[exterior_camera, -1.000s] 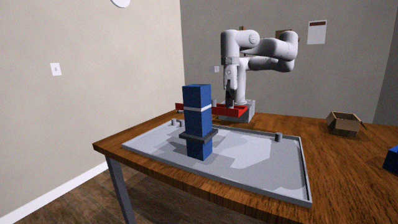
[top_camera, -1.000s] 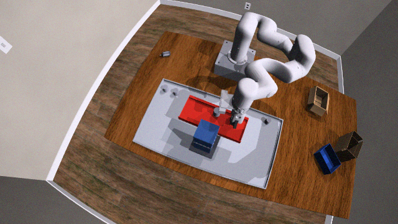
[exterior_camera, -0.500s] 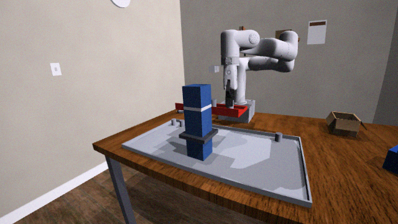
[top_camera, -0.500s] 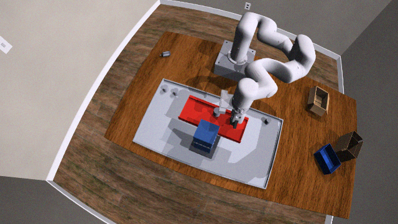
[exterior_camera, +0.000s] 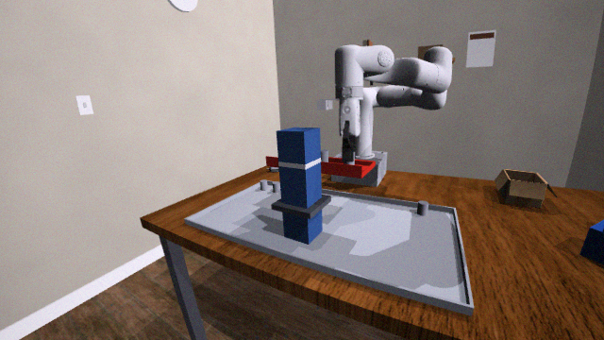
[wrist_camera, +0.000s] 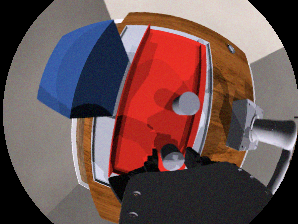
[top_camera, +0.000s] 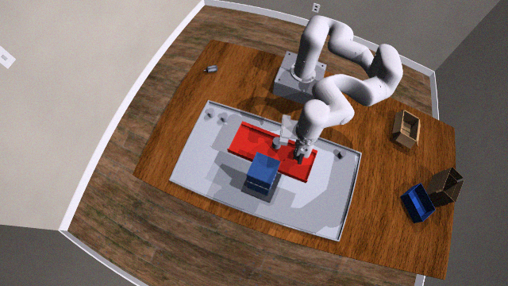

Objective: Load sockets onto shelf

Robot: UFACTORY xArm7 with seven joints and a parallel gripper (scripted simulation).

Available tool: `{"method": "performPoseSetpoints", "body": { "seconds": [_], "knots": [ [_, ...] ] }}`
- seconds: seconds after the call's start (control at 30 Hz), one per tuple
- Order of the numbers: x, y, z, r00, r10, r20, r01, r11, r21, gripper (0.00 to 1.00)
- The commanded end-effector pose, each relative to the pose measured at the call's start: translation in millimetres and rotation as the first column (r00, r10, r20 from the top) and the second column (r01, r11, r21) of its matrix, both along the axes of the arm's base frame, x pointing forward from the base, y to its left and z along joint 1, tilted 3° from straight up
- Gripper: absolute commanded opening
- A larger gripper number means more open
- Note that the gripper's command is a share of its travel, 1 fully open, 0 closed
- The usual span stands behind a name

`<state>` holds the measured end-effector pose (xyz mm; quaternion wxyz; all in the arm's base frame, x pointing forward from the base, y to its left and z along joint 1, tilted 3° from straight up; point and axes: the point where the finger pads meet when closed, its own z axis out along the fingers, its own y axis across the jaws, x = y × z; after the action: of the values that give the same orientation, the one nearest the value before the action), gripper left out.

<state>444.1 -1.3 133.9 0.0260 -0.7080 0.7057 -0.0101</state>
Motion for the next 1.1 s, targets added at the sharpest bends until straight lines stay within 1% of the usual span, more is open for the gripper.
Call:
{"method": "performPoseSetpoints", "body": {
  "seconds": [0.0,0.63,1.07],
  "knots": [
    [0.6,-0.1,1.7,1.000,0.000,0.004,0.000,1.000,0.000,0.52],
    [0.5,-0.1,3.5,1.000,0.000,0.004,0.000,1.000,0.000,0.52],
    [-0.5,-0.5,22.2,1.000,0.000,0.004,0.000,1.000,0.000,0.52]
  ]
}}
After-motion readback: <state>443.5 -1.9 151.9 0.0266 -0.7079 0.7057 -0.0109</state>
